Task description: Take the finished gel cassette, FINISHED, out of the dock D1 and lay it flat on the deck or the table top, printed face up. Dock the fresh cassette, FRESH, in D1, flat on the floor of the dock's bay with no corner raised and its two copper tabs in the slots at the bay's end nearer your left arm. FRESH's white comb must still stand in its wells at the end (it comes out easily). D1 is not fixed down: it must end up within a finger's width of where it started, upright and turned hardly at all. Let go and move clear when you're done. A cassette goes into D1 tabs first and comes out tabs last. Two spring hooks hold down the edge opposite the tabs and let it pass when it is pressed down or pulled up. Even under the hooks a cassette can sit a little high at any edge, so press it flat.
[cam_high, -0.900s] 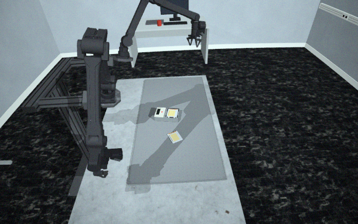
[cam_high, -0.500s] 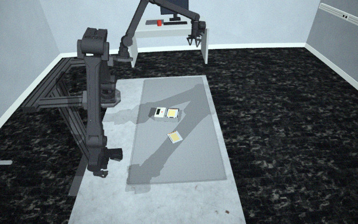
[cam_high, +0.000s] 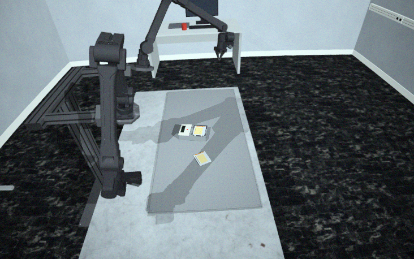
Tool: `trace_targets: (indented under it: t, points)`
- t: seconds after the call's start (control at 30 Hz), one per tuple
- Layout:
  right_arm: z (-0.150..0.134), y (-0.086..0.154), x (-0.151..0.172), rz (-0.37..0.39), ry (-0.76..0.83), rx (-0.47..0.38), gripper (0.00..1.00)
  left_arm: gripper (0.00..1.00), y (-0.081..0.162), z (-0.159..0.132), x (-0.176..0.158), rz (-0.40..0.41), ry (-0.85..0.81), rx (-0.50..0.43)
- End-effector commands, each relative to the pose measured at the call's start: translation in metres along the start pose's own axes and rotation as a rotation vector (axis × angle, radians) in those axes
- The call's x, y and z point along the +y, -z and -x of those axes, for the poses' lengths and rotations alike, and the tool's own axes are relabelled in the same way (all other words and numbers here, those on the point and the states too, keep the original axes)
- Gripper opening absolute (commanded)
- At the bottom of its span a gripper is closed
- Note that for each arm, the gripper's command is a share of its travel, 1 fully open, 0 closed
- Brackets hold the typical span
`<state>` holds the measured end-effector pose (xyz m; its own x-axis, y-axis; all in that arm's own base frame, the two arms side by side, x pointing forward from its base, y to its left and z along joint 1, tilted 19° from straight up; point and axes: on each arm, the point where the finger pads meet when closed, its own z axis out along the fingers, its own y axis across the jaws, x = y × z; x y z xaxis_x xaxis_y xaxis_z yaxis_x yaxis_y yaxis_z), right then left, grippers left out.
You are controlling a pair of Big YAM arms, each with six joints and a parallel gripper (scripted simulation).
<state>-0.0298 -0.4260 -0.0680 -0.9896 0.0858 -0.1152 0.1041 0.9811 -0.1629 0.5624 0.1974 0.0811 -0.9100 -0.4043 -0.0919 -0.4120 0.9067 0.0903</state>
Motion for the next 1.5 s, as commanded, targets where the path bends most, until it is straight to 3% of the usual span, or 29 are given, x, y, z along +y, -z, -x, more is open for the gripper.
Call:
trace_targets:
  t: [0.0,0.7,1.47]
  points:
    - [0.0,0.002,-0.003,-0.007,0.0,0.0,0.0,0.0,0.025,-0.001,-0.017,0.001,-0.102,-0.09]
    - [0.0,0.002,-0.003,-0.007,0.0,0.0,0.0,0.0,-0.028,-0.078,-0.031,0.065,-0.281,-0.128]
    - [0.0,0.002,-0.003,-0.007,0.0,0.0,0.0,0.0,-0.07,-0.163,-0.033,0.126,-0.443,-0.16]
